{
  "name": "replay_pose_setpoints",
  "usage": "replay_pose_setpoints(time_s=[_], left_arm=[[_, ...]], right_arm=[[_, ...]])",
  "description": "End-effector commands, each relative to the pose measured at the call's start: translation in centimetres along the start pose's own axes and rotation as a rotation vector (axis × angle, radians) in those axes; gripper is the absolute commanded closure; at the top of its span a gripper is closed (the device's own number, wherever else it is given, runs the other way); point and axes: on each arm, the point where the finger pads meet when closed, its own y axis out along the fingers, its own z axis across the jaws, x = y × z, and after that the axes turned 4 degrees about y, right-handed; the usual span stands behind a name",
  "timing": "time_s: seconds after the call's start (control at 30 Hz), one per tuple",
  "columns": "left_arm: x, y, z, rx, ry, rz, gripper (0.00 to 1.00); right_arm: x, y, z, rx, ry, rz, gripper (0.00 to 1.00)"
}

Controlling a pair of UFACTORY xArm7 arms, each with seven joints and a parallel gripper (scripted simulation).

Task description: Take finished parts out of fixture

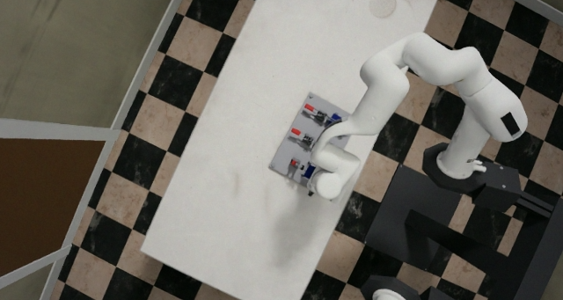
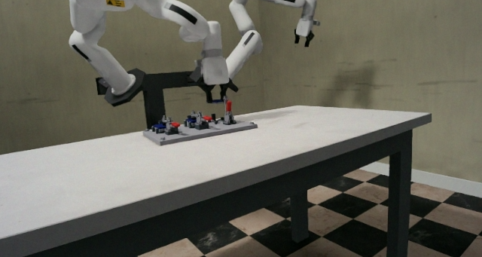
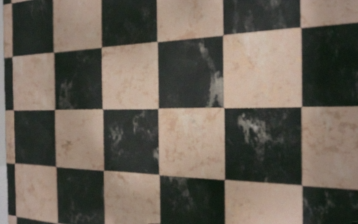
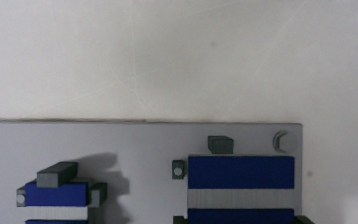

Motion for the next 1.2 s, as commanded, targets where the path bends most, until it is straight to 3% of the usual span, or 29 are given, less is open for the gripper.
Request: replay_pose_setpoints(time_s=[0.0, 1.17], left_arm=[[-0.09, -0.16, -0.04, 0.001, -0.002, 0.004, 0.0], [-0.09, -0.16, -0.04, 0.001, -0.002, 0.004, 0.0]], right_arm=[[0.02, -0.44, 0.2, 0.006, 0.0, -0.002, 1.0], [0.07, -0.44, -0.52, 0.006, 0.0, -0.002, 1.0]])
